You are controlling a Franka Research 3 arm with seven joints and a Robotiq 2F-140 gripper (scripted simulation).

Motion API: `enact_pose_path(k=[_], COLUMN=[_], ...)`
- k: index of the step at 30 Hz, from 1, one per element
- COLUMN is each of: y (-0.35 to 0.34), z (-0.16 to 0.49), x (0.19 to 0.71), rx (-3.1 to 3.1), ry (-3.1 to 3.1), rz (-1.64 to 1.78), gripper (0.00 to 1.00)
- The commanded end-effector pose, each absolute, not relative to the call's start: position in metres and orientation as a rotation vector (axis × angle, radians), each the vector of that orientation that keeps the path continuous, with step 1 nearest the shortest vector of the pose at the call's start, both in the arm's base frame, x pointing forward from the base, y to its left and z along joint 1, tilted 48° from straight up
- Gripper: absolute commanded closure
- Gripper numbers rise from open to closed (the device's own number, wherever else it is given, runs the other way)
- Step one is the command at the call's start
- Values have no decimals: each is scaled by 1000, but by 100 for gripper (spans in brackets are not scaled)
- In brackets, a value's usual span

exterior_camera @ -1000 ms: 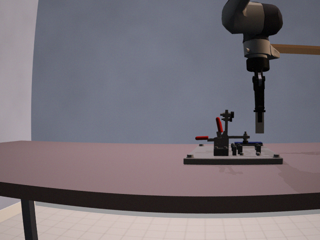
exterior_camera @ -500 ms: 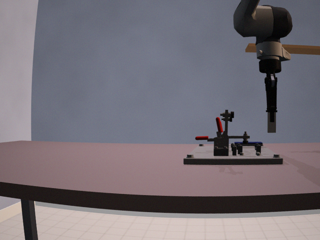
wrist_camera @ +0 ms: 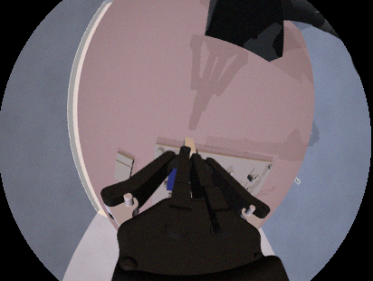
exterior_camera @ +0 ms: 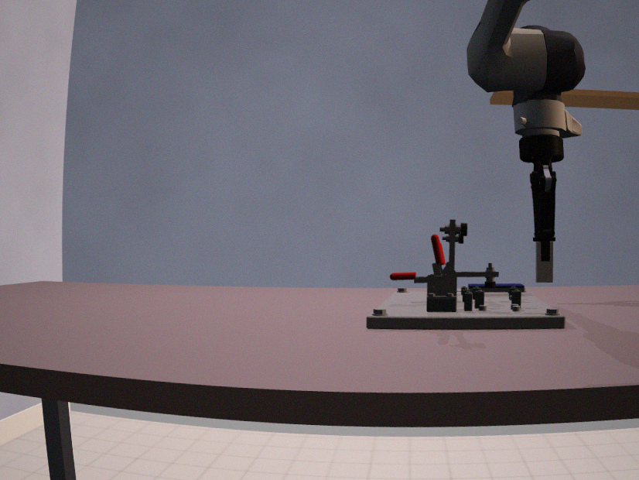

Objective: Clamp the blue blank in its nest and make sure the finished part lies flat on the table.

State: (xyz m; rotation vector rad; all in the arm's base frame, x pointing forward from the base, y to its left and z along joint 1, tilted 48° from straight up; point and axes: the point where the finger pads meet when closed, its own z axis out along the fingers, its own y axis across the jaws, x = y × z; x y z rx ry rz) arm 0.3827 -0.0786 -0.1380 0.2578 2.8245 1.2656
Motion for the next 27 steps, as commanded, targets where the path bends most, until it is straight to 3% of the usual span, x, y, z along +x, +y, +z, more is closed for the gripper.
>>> enact_pose_path(k=[1,27], y=[-75,-72], z=[-144,-147], x=[384,385], rx=[237,237], ry=[2822,2822], rz=[1248,1248], gripper=[100,100])
